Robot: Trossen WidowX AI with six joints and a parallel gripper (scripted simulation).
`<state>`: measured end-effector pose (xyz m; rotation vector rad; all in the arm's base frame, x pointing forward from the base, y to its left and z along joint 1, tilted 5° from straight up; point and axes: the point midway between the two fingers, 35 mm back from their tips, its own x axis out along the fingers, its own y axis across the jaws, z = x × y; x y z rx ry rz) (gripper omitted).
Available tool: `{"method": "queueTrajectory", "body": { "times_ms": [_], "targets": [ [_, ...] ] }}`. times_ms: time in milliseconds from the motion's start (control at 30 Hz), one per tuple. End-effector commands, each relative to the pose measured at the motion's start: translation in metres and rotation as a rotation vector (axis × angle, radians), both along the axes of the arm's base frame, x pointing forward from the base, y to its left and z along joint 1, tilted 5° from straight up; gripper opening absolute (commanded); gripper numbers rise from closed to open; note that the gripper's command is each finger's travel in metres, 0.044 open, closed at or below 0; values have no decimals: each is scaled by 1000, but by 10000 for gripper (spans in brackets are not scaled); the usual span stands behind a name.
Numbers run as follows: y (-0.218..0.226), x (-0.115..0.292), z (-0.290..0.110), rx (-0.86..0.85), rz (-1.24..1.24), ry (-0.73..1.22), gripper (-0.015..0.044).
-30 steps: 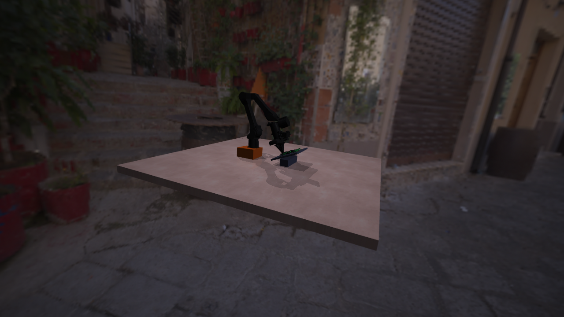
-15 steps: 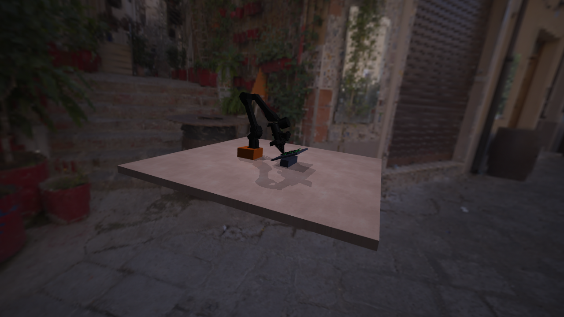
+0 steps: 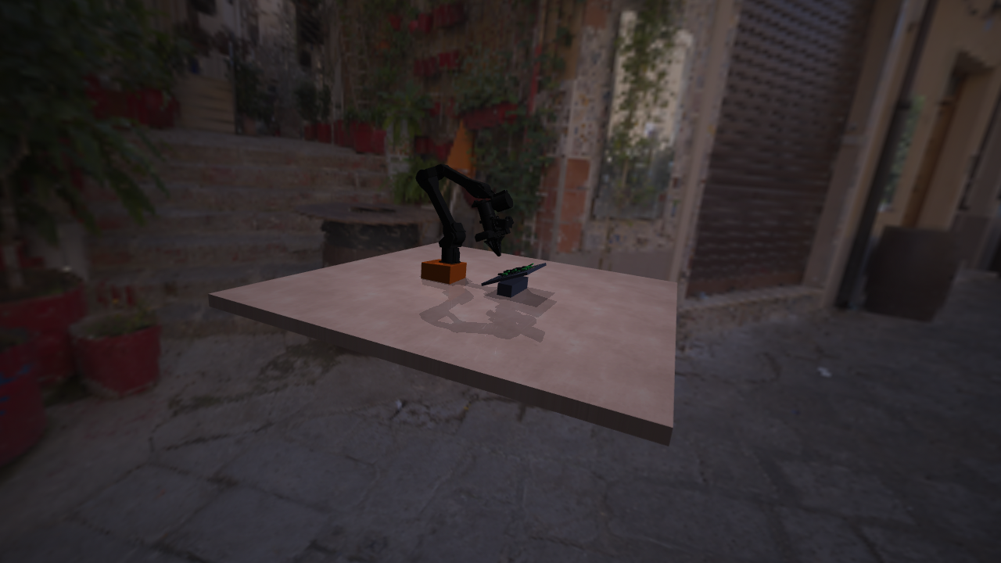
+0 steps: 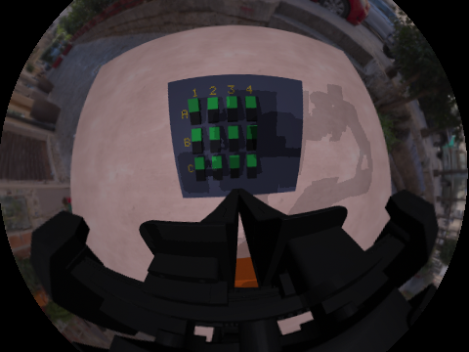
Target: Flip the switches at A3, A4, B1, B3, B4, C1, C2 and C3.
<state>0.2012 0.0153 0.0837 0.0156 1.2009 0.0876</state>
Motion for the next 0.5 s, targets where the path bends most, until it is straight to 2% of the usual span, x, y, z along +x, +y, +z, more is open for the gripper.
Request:
{"method": "queueTrajectory", "body": {
  "times_ms": [0,100,467],
  "targets": [
    [7,22,15,2,1,-2,0],
    [13,39,23,2,1,-3,0],
    [13,39,23,2,1,-3,0]
  ]
}}
